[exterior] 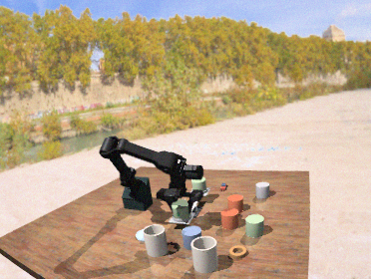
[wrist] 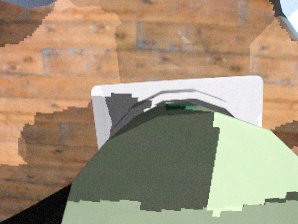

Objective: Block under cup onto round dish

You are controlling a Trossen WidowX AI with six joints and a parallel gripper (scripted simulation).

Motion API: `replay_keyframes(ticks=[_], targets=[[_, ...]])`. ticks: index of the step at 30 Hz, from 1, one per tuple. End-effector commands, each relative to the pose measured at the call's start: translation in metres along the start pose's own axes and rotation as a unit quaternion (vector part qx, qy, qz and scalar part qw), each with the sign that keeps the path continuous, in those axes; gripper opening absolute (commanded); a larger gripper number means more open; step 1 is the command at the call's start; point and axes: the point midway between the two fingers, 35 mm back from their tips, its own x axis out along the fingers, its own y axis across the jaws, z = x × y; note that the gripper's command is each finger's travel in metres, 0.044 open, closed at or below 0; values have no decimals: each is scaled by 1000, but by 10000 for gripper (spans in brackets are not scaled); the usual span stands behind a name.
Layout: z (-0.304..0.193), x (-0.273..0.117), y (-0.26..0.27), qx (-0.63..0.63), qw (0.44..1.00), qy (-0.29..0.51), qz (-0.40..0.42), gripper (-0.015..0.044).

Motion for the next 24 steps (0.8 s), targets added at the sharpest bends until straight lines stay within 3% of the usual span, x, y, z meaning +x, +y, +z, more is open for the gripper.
replay_keyframes(ticks=[1,24], targets=[[-1,-7,3,3,1000,2,5,0],[-2,-36,5,2,1000,5,5,0]])
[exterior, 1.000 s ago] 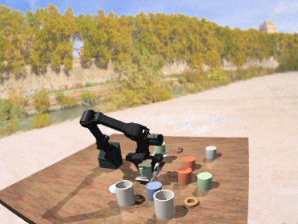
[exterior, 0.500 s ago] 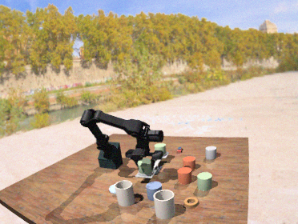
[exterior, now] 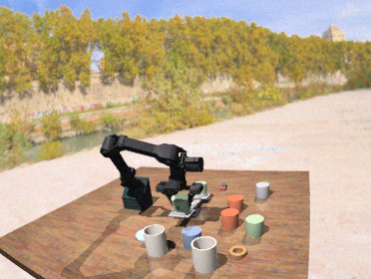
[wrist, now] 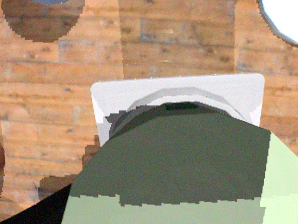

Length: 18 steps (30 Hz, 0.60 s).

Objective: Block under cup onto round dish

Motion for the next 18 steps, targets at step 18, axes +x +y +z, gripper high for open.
replay_keyframes(ticks=[18], targets=[[1,-30,3,7,1000,-1,7,0]])
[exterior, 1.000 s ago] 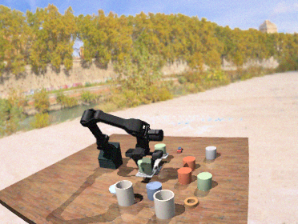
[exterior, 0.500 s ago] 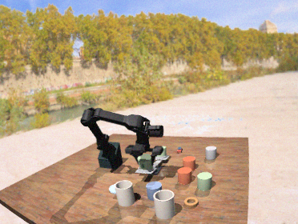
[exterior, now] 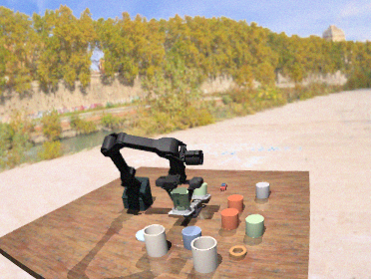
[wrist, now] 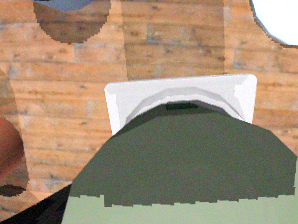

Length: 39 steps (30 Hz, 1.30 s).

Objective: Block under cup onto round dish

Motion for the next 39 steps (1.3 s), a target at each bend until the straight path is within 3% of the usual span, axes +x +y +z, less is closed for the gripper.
replay_keyframes(ticks=[1,39], targets=[[1,-7,1,3,1000,-1,2,0],[2,-48,-6,1,1000,-5,0,0]])
